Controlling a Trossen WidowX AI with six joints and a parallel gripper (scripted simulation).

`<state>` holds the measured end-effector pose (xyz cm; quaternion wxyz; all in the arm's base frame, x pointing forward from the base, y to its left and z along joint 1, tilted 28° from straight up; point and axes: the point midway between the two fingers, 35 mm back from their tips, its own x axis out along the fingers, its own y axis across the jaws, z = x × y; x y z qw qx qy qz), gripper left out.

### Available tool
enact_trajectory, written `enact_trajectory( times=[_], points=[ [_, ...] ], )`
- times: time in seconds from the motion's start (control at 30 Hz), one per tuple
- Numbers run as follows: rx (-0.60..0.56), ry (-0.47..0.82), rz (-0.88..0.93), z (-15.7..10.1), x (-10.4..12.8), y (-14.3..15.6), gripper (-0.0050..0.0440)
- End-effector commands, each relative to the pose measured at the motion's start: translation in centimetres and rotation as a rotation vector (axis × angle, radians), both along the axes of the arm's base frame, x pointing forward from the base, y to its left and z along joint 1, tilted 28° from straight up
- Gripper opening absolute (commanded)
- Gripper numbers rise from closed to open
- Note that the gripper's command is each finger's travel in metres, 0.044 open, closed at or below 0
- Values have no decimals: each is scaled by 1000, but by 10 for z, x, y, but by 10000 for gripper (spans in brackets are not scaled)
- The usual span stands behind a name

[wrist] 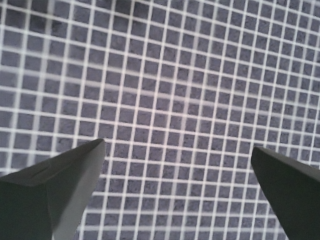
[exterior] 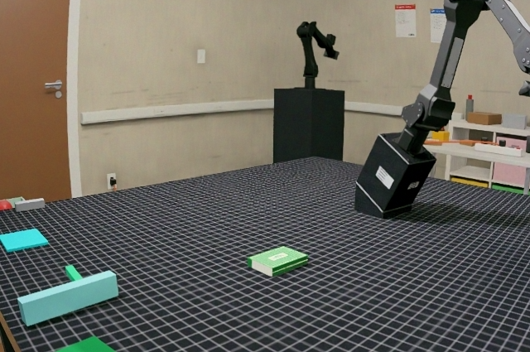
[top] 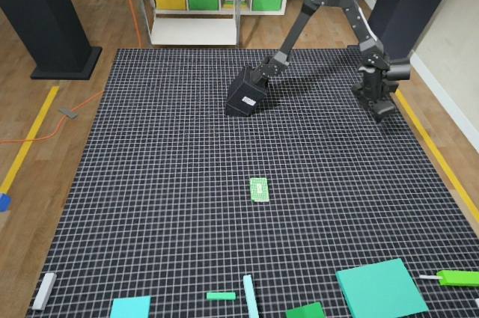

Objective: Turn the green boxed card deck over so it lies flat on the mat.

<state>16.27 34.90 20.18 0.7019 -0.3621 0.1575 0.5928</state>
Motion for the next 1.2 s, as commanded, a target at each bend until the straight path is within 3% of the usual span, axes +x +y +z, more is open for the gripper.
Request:
enact_trajectory(
  times=[0.0, 0.53, 0.57, 0.73, 0.87, 1.03, 1.1, 1.17],
  points=[
    [28, -14, 0, 12, 0, 0, 400],
    [28, -14, 0, 12, 0, 0, 400],
    [28, -14, 0, 12, 0, 0, 440],
    [20, 4, -18, 9, 7, 0, 440],
    [0, 38, -65, 0, 23, -4, 440],
    [-41, 126, -181, -22, 62, -19, 440],
    [-41, 126, -181, -22, 62, -19, 440],
    [-59, 176, -246, -34, 82, -30, 440]
  ],
)
